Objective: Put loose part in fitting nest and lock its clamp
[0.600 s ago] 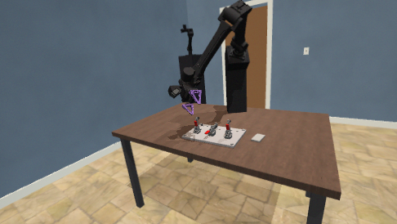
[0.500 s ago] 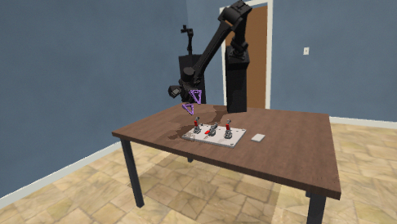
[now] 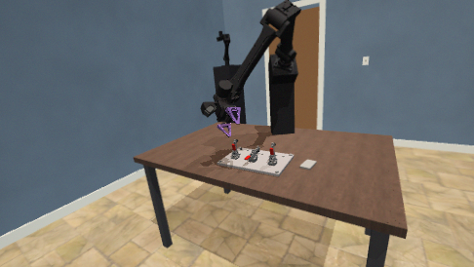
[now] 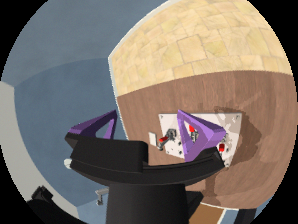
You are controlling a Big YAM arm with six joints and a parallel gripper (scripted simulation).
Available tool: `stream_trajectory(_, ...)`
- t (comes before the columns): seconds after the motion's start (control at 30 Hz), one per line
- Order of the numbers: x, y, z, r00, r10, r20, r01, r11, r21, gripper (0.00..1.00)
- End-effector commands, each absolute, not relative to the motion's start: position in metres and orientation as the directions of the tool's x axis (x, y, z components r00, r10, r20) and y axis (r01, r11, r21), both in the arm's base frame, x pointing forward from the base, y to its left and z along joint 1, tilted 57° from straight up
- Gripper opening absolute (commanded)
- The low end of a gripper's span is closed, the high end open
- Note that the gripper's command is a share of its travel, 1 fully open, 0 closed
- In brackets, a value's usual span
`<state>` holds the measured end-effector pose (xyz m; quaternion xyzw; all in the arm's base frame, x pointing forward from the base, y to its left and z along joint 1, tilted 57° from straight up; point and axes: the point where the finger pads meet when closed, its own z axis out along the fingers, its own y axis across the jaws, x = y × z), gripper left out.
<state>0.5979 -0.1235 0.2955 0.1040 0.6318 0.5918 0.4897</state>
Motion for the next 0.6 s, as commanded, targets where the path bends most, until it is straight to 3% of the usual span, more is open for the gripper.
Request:
stream_trajectory(0.0, 0.591, -0.138, 0.315, -0.457, 0.714, -0.531, -0.47, 0.313, 0.826, 1.0)
stream_trajectory(0.57, 0.58, -0.157, 0.245, -0.366, 0.697, -0.616, -0.309, 0.533, 0.787, 1.0)
